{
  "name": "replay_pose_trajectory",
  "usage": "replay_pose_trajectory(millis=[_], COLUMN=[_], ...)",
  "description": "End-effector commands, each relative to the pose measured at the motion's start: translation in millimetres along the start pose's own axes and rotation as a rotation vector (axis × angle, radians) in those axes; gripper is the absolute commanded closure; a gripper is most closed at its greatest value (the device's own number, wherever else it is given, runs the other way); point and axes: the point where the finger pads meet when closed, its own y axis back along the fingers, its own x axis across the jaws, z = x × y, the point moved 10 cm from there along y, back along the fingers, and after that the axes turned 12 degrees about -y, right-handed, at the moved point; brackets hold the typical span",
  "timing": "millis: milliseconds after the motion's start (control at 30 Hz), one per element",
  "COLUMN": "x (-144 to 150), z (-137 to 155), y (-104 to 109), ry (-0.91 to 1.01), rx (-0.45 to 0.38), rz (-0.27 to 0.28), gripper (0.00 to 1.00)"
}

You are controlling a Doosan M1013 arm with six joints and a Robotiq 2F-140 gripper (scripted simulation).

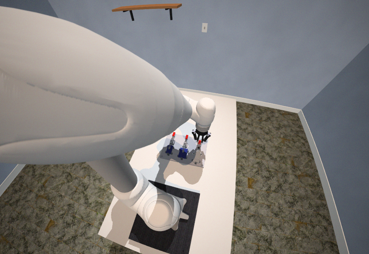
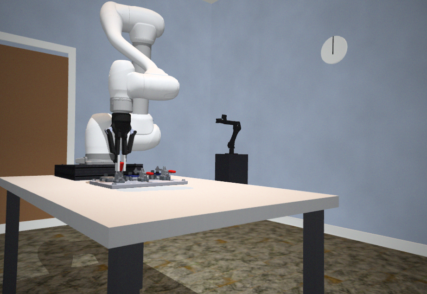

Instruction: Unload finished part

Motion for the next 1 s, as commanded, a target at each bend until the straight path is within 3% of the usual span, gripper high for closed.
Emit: replay_pose_trajectory(millis=[0, 967], x=[0.2, 0.9], z=[1.2, 4.4], y=[-0.1, -0.1], ry=[0.000, 0.000], rx=[0.000, 0.000], rz=[0.000, 0.000], gripper=[0.89, 0.89])
